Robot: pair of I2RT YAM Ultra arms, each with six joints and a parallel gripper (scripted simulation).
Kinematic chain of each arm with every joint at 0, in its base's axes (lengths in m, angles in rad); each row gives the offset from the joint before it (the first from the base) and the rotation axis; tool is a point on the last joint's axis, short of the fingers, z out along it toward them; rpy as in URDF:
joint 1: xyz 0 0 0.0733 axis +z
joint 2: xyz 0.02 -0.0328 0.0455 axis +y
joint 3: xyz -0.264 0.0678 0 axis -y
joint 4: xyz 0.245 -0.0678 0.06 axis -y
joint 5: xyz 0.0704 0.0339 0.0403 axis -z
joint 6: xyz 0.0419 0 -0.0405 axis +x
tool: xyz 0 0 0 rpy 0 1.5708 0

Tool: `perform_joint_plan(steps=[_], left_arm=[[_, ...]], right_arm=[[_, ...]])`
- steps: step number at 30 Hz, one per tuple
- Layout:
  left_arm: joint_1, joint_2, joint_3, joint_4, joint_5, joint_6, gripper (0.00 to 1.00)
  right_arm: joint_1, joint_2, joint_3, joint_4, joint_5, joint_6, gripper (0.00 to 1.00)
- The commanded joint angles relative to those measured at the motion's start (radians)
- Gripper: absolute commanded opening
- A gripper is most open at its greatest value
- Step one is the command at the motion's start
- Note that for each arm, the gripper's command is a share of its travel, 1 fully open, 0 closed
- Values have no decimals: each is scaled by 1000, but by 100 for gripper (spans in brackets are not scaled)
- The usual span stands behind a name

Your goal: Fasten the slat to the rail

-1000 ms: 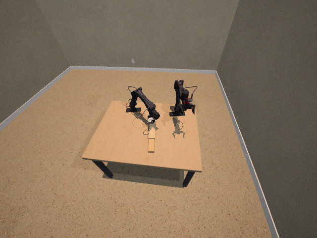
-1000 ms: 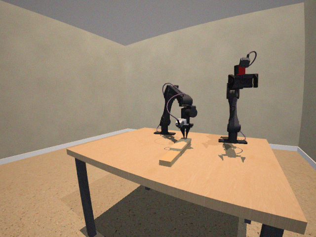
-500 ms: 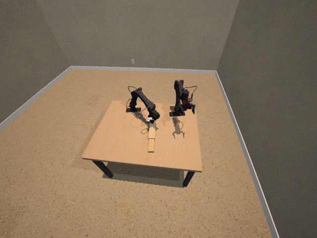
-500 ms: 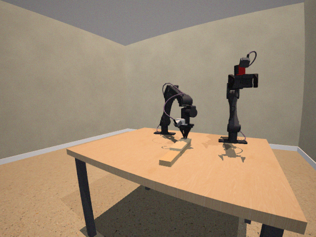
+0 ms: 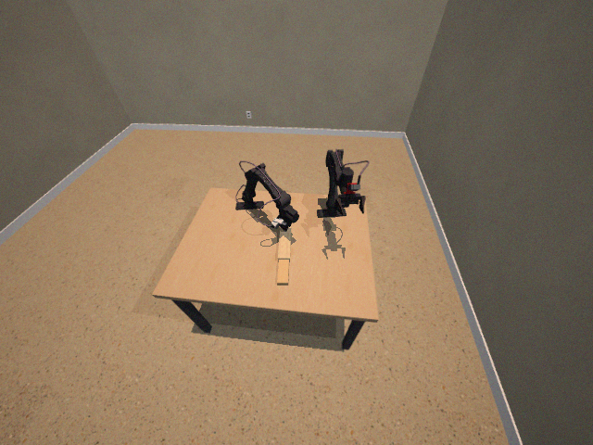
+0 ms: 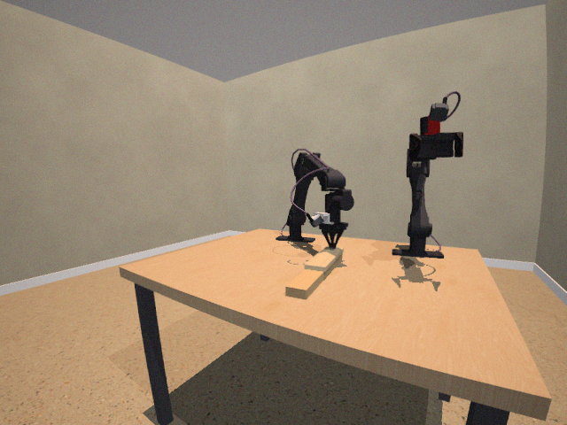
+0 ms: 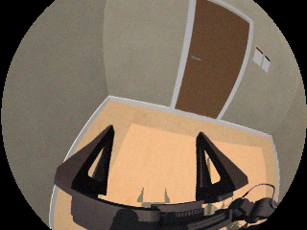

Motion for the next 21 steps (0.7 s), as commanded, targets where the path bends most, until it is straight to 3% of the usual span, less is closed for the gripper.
perform_joint_plan(steps=[1,21], left_arm=[[3,-15,1,10,8,5,100],[3,-15,1,10,8,5,100]], right_arm=[[6,13,-18,36,10,107,12],[6,13,-18,37,10,466,12]])
